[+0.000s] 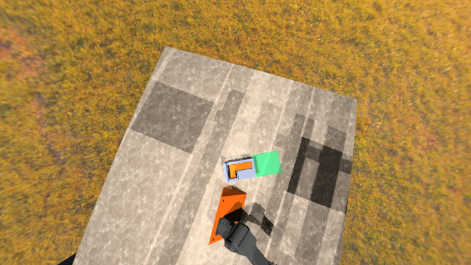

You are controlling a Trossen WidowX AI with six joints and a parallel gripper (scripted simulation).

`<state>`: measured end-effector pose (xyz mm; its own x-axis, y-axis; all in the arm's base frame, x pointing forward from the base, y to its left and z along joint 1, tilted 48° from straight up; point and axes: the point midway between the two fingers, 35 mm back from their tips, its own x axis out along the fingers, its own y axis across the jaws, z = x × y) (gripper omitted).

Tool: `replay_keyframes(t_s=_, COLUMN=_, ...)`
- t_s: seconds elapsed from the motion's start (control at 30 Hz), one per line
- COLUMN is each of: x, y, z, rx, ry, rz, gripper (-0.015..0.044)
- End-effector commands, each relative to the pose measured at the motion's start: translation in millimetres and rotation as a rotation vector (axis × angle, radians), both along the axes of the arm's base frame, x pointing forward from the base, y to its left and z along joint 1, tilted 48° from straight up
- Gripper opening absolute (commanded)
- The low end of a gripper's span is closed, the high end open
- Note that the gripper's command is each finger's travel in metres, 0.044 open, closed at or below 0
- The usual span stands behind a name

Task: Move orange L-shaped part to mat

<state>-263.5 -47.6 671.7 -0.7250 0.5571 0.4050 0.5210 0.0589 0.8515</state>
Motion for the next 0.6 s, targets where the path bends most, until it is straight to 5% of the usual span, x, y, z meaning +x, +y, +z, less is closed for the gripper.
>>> replay_keyframes(t_s=0.0, x=2, y=2, z=2, rx=0.002, ry=0.011, rz=0.0, gripper=0.0374)
replay_keyframes(t_s=0.23, x=73, y=51, z=35, rx=-0.141, ry=0.37, rz=0.072, gripper=0.019)
replay_keyframes(t_s=0.57, x=189, y=120, z=55, rx=-0.334, ry=0.903, rz=0.242, gripper=0.018)
